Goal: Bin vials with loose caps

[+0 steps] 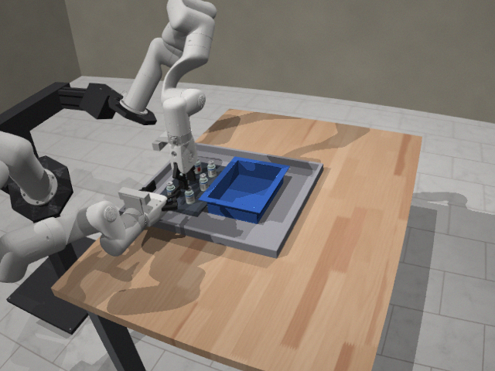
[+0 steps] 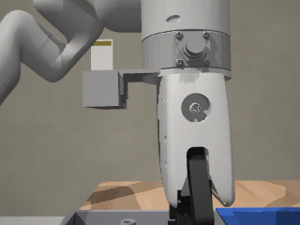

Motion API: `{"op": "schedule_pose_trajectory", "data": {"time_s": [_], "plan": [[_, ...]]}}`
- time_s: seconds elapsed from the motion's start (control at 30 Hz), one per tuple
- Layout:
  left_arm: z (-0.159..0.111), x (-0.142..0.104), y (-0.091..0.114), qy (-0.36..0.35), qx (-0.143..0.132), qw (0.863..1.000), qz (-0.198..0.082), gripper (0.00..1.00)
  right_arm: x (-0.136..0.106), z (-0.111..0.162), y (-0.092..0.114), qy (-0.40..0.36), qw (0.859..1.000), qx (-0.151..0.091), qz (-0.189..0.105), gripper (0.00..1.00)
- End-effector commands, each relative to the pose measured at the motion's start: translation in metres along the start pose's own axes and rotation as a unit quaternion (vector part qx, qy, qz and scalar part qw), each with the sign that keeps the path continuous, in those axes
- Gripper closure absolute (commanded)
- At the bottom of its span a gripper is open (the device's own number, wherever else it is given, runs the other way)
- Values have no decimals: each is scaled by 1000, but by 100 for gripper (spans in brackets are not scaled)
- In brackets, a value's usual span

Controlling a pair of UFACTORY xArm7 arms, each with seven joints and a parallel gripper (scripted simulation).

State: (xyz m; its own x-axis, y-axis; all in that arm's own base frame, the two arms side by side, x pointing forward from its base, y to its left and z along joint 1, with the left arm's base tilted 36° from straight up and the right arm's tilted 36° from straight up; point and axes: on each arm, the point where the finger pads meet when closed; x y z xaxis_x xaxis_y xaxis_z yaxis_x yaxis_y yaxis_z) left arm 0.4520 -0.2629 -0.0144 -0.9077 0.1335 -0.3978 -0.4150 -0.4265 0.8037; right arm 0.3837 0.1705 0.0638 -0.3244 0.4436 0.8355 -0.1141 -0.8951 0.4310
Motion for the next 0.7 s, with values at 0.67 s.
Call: {"op": "schedule_pose_trajectory", "data": {"time_s": [0.67], "plan": [[-2,1,-18,0,2,1000,-1,50,1,0,-1,1,1000,1,1,0]]}}
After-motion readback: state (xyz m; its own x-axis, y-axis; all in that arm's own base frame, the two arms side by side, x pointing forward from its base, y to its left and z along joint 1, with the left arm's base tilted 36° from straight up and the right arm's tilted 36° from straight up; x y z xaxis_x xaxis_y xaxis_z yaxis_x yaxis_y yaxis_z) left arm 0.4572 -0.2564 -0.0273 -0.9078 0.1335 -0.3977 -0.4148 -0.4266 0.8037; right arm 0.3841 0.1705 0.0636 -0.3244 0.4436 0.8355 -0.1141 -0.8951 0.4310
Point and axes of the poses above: on each arm, the point where the finger pads meet when closed, its own y axis back along the fingers, its own z axis across the jaws, x = y × z, and after that the axes turned 5 degrees about -y, right-handed
